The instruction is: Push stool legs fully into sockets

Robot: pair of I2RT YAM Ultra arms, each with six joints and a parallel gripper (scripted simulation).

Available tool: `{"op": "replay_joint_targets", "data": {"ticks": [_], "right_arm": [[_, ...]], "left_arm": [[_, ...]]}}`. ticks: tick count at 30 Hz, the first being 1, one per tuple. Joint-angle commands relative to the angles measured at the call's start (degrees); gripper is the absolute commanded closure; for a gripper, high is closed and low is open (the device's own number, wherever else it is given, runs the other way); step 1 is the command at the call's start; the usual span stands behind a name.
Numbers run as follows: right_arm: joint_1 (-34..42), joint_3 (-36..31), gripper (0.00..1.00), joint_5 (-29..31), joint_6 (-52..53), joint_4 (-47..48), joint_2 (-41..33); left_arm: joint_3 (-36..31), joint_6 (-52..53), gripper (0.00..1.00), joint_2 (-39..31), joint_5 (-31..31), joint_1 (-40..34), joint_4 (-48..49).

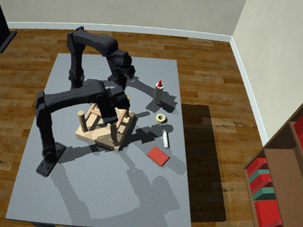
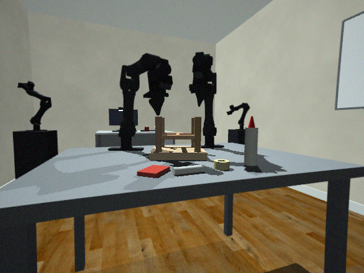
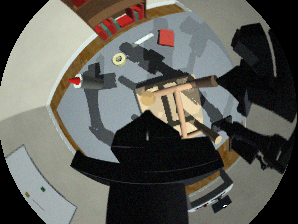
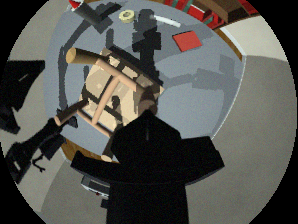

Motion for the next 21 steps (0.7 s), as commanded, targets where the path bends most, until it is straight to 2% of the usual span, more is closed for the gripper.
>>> {"op": "replay_joint_targets", "data": {"ticks": [1, 4, 11, 12, 14, 17, 20, 21], "right_arm": [[-0.2, 1.2, 1.0, 0.0, -0.5, -0.1, -0.1], [-0.2, 1.2, 1.0, 0.0, -0.5, -0.1, -0.1], [-0.1, 0.6, 1.0, 0.0, -0.3, 0.0, -0.3], [-0.2, 3.0, 1.0, 0.0, -0.5, -1.7, 0.8], [-0.2, 3.0, 1.0, 0.0, -0.5, -2.4, -0.8], [-0.2, 4.3, 1.0, 0.0, -0.5, -3.3, 1.2], [-0.2, 4.1, 1.0, 0.0, -0.4, -2.4, -1.2], [-0.2, 6.4, 1.0, 0.0, -0.5, -6.0, 1.3]], "left_arm": [[0.5, -0.4, 1.0, -1.6, -0.3, -0.8, -1.2], [-1.5, -0.3, 1.0, -1.9, -0.3, -0.3, 0.1], [1.0, -0.3, 1.0, -0.9, -0.3, -0.2, -1.0], [1.0, -0.3, 1.0, -0.9, -0.3, -0.2, -1.0], [1.0, -0.3, 1.0, -0.9, -0.3, -0.2, -1.0], [1.0, -0.3, 1.0, -0.9, -0.3, -0.2, -1.0], [1.0, -0.3, 1.0, -0.9, -0.3, -0.2, -1.0], [1.0, -0.3, 1.0, -0.9, -0.3, -0.2, -1.0]]}}
